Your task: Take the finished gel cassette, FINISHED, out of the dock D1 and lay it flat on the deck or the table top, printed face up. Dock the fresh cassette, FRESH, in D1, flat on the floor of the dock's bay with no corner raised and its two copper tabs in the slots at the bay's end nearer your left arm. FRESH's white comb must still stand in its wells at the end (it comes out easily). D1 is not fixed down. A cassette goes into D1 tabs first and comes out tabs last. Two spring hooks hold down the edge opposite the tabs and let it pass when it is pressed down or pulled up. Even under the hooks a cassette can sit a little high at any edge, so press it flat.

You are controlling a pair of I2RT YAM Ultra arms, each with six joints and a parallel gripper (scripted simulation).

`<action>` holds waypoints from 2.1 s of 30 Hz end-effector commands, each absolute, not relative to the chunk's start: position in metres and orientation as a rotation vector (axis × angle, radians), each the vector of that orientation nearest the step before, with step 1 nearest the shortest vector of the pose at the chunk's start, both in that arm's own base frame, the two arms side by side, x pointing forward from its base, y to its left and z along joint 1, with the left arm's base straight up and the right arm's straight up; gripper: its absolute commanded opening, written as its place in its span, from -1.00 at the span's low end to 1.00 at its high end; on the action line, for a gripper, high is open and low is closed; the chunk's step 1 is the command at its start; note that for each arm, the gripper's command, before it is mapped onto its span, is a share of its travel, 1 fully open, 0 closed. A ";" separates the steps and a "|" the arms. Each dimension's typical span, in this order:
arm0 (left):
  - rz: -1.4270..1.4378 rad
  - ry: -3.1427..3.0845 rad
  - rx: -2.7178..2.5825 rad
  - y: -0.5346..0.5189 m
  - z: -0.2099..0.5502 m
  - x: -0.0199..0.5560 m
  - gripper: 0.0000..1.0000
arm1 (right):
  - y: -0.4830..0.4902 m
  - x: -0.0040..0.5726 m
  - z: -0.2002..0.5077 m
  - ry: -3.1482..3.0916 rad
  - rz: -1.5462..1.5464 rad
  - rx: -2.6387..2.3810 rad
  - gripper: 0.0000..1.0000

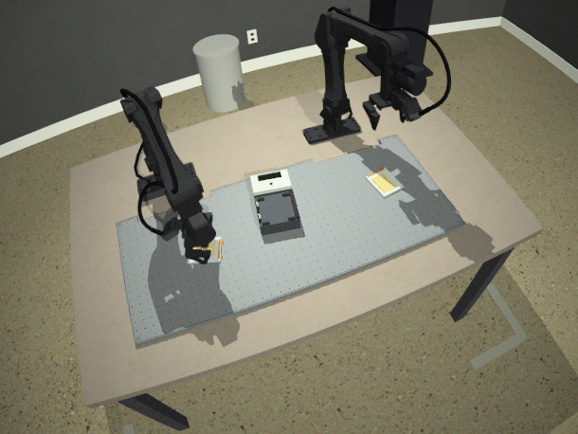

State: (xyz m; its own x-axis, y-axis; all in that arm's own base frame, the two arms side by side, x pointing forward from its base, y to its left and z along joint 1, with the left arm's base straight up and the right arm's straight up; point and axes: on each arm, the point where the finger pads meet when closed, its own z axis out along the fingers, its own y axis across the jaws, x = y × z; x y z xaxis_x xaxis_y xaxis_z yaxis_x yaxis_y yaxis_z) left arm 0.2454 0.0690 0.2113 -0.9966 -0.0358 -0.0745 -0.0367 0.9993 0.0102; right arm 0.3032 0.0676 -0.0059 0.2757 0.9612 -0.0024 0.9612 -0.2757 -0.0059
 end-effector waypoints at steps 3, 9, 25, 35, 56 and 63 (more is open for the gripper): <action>0.016 3.084 -0.064 0.073 0.227 0.247 1.00 | 0.070 0.315 0.012 -1.901 -0.060 -2.523 0.96; 0.016 3.084 -0.064 0.073 0.227 0.247 1.00 | 0.071 0.319 0.016 -1.903 -0.077 -2.526 0.96; 0.016 3.084 -0.064 0.073 0.227 0.247 1.00 | 0.070 0.317 0.020 -1.903 -0.074 -2.526 0.96; 0.016 3.084 -0.064 0.073 0.227 0.247 1.00 | 0.070 0.317 0.020 -1.903 -0.074 -2.526 0.96; 0.016 3.084 -0.064 0.073 0.227 0.247 1.00 | 0.070 0.318 0.024 -1.905 -0.090 -2.530 0.96; 0.016 3.084 -0.064 0.073 0.227 0.247 1.00 | 0.070 0.317 0.028 -1.902 -0.071 -2.526 0.96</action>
State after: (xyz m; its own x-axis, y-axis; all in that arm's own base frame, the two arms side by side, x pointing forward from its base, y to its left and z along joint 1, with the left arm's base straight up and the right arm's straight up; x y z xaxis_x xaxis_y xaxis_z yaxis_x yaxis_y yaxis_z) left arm 0.2454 0.0690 0.2113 -0.9966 -0.0358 -0.0745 -0.0367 0.9993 0.0102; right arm 0.3108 0.0693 0.0111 0.2756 0.9612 0.0102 0.9611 -0.2757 0.0174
